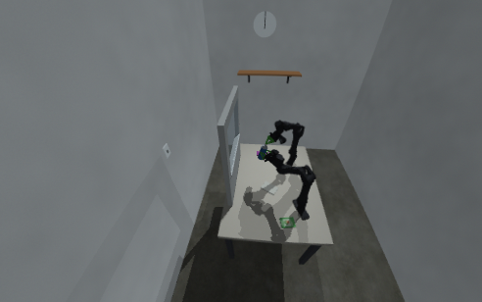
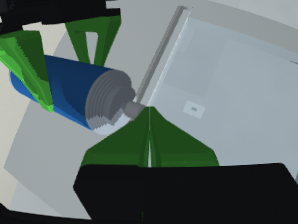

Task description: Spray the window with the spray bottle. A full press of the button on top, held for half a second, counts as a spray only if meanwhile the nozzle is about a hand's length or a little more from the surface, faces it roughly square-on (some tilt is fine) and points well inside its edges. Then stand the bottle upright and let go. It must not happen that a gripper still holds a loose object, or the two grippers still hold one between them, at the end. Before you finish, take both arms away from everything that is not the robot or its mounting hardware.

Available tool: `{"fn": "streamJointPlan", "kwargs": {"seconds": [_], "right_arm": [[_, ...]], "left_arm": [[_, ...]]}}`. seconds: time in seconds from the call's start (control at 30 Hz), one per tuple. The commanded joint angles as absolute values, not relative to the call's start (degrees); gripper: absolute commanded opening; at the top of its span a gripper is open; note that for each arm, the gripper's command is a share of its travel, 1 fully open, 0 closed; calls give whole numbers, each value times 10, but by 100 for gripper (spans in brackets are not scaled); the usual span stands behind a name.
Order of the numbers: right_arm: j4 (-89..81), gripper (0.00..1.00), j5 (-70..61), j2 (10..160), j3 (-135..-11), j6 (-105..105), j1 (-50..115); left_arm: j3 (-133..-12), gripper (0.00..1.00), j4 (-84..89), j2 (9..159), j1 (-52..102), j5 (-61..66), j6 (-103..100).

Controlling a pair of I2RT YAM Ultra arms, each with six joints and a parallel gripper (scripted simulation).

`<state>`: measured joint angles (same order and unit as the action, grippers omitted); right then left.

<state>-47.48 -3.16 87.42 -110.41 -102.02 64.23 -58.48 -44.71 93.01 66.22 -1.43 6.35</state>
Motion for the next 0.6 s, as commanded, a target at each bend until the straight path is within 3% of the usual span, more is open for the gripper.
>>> {"fn": "streamJointPlan", "kwargs": {"seconds": [0.0,0.57], "right_arm": [[-467,0,-36,851,-1093,-1019,636],[-452,0,-37,846,-1069,-1020,632]], "left_arm": [[-621,0,-490,917,665,-15,59],[-621,0,-490,917,665,-15,59]]}}
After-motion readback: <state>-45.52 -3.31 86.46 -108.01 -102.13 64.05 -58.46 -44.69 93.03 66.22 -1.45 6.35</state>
